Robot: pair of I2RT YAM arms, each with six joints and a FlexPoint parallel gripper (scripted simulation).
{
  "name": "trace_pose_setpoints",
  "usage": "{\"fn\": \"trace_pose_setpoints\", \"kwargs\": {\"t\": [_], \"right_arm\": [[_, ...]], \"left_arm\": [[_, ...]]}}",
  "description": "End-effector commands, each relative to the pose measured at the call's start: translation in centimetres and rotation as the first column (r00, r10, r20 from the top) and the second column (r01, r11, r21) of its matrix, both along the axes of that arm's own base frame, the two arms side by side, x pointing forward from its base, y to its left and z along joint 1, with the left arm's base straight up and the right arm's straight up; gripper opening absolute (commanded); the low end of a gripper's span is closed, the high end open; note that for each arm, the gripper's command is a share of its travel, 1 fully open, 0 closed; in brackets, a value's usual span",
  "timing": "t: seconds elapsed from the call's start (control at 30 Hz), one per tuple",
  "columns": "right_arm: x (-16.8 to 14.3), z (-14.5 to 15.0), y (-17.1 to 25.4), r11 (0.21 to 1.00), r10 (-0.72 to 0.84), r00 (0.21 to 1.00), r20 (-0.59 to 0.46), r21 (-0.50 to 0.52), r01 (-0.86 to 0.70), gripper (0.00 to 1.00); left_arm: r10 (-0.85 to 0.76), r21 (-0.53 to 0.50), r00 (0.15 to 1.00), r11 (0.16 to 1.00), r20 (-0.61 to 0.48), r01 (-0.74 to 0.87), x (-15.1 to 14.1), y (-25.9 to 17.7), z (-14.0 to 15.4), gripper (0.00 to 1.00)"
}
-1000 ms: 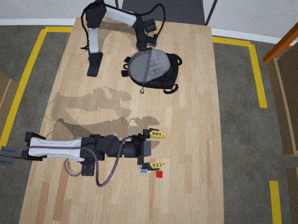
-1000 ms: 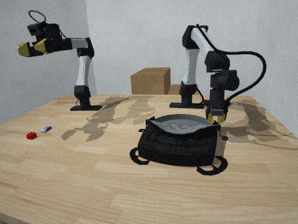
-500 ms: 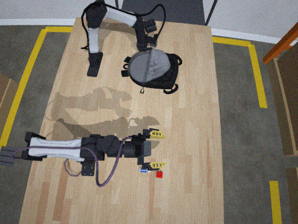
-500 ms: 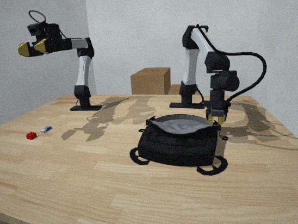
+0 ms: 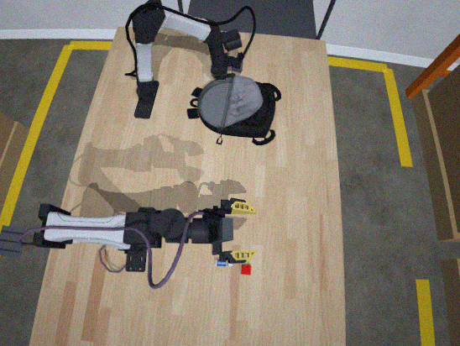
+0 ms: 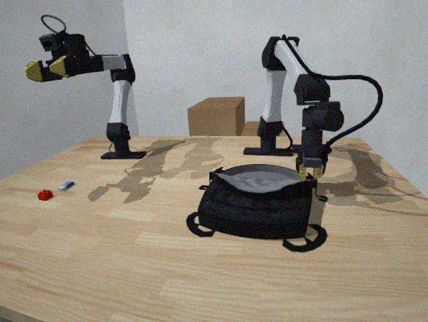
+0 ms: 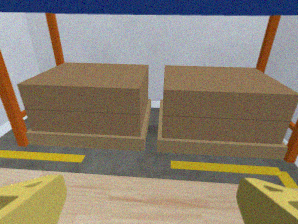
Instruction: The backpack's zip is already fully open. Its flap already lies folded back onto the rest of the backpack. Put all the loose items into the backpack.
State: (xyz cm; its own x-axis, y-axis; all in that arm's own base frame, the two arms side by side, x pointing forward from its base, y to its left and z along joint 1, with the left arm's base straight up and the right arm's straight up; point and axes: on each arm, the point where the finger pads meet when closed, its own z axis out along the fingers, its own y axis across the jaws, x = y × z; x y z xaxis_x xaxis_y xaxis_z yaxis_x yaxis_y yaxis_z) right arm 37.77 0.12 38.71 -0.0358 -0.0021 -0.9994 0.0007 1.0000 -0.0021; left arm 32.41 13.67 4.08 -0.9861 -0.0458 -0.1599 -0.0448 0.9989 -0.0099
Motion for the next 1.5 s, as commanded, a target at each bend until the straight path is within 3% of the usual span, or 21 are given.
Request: {"fn": "trace_pose_setpoints", "kwargs": {"t": [0.0,1.03,1.23,1.47], "right_arm": [[-0.2,0.6,0.0,1.0,-0.001,1.0,0.016,-0.001,0.001,0.9],[-0.2,0.6,0.0,1.0,-0.001,1.0,0.016,-0.001,0.001,0.9],[-0.2,0.6,0.0,1.0,-0.001,1.0,0.016,-0.001,0.001,0.9],[-0.2,0.6,0.0,1.0,-0.001,1.0,0.016,-0.001,0.001,0.9]], "left_arm": [[0.001,0.038,0.998,0.999,0.06,-0.004,1.3,0.7,1.3,0.26],[-0.005,0.04,0.998,0.999,0.059,0.003,0.9,0.6,1.4,0.11],[-0.004,0.014,1.0,1.0,0.003,0.004,0.1,0.3,-1.1,0.11],[-0.005,0.012,1.0,1.0,0.002,0.005,0.1,0.2,-1.8,0.11]]}}
